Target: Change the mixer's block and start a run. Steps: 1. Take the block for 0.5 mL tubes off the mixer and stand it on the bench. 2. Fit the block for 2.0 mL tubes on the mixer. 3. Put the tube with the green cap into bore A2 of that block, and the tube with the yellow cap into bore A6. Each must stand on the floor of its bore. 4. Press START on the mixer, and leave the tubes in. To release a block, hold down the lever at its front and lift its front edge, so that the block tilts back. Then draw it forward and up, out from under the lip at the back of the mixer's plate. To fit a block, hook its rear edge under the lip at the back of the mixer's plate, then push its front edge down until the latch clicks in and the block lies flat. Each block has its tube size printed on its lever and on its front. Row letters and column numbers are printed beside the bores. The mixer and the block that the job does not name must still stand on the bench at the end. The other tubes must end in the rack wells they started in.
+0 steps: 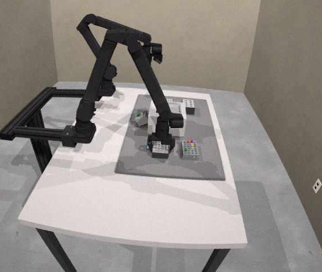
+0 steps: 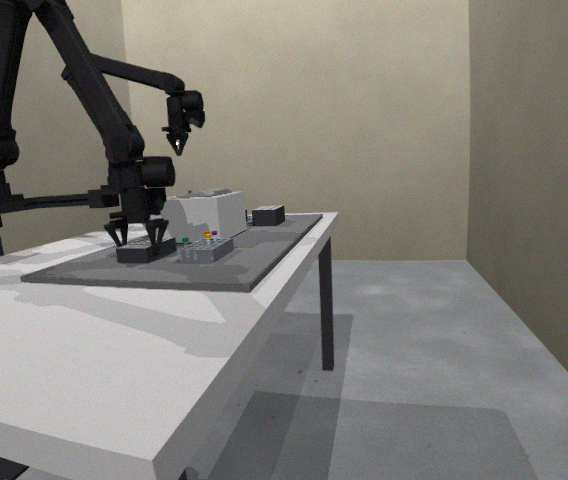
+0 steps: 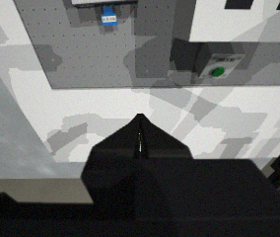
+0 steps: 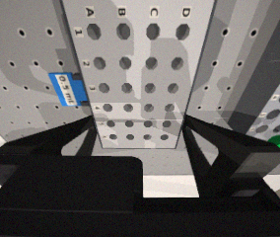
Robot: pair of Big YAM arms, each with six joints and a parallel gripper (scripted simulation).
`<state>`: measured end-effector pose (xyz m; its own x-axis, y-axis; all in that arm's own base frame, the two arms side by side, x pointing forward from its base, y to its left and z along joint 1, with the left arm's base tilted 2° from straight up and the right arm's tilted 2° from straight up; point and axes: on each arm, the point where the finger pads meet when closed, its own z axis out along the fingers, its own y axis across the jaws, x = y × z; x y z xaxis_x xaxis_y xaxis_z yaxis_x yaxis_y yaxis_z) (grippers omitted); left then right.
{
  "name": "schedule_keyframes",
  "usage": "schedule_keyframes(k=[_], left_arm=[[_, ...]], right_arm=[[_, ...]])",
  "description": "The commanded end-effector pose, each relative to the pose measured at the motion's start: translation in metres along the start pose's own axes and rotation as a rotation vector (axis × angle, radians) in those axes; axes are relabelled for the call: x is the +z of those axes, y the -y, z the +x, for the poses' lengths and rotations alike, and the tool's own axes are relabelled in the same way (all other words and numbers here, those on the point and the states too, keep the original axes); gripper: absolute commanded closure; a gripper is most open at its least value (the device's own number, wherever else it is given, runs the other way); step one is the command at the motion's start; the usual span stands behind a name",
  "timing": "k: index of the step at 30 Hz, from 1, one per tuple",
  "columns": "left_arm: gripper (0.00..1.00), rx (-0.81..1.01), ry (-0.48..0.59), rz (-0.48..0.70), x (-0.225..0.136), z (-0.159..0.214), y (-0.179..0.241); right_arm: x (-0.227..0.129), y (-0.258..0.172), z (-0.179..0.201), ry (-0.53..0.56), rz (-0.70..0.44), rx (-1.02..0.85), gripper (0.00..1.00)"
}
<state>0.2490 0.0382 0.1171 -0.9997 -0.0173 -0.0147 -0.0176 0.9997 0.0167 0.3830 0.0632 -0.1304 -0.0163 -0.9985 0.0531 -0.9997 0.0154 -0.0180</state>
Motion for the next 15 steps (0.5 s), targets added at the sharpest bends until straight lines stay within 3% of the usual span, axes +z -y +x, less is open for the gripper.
schedule_keyframes(k=[1,15], left_arm=[[1.00,0.006,0.078,-0.006,-0.027,-0.028,-0.002],[1.00,0.007,0.057,-0.003,-0.019,-0.020,-0.001]], right_arm=[[-0.001,0.010,-0.006,0.009,0.026,-0.020,0.00],[-0.001,0.010,-0.006,0.009,0.026,-0.020,0.00]])
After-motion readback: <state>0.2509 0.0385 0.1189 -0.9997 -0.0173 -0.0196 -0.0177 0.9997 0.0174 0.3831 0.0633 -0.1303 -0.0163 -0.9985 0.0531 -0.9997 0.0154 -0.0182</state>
